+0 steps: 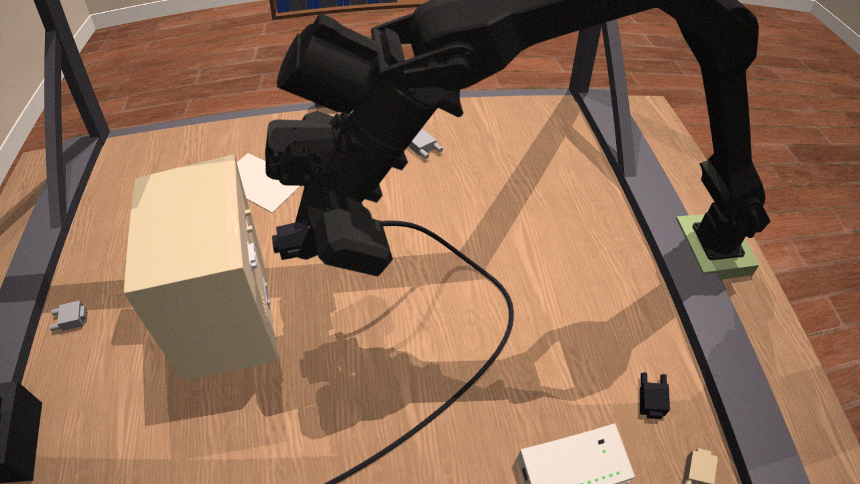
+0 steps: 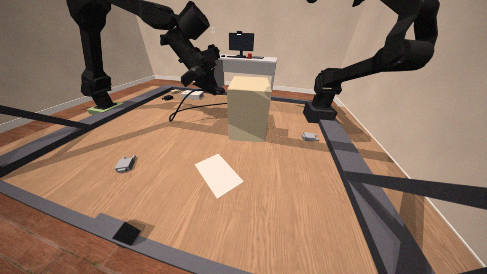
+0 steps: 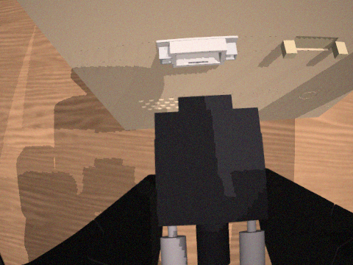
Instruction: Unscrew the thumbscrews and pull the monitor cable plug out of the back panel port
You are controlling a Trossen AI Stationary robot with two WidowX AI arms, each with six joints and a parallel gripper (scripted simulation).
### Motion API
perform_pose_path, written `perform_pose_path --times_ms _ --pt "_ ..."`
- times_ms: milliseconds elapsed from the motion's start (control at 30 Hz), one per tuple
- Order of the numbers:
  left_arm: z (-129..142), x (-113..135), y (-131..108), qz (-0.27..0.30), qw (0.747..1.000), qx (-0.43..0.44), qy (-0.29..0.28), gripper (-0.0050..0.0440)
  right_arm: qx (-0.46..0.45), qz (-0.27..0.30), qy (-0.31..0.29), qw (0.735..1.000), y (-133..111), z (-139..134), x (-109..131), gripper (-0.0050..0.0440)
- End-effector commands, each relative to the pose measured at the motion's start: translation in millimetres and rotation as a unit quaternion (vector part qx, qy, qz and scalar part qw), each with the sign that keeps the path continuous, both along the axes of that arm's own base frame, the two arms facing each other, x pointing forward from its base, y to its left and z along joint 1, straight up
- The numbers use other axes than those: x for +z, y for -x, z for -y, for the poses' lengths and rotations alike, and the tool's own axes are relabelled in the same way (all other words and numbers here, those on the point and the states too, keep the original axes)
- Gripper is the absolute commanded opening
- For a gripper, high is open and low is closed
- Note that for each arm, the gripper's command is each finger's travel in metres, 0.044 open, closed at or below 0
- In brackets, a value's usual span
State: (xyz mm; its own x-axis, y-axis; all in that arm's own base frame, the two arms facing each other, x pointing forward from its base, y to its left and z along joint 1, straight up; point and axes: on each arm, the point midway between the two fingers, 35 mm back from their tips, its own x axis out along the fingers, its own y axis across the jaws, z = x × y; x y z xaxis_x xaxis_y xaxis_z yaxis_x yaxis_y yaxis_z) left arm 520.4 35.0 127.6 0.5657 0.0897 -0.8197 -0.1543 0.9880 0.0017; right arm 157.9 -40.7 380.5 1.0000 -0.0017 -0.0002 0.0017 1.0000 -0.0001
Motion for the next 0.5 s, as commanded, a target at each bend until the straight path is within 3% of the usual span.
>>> perform_pose_path --times_ms 0,167,400,467 --pt "-0.2 22.1 -2.2 0.023 1.000 0.002 -0.001 0.0115 0.001 0.001 0.003 1.000 0.3 -1.2 2.7 0.0440" --pt "-0.3 9.3 -4.6 0.022 1.000 0.003 -0.001 0.0115 0.001 0.001 0.003 1.000 0.3 -1.2 2.7 0.0440" --pt "-0.4 -61.6 -8.8 0.017 1.000 0.008 0.000 0.0115 0.001 0.001 0.003 1.000 0.3 -1.2 2.7 0.0440" --pt "-0.4 -61.6 -8.8 0.017 1.000 0.008 0.000 0.0115 0.001 0.001 0.003 1.000 0.3 -1.2 2.7 0.0440"
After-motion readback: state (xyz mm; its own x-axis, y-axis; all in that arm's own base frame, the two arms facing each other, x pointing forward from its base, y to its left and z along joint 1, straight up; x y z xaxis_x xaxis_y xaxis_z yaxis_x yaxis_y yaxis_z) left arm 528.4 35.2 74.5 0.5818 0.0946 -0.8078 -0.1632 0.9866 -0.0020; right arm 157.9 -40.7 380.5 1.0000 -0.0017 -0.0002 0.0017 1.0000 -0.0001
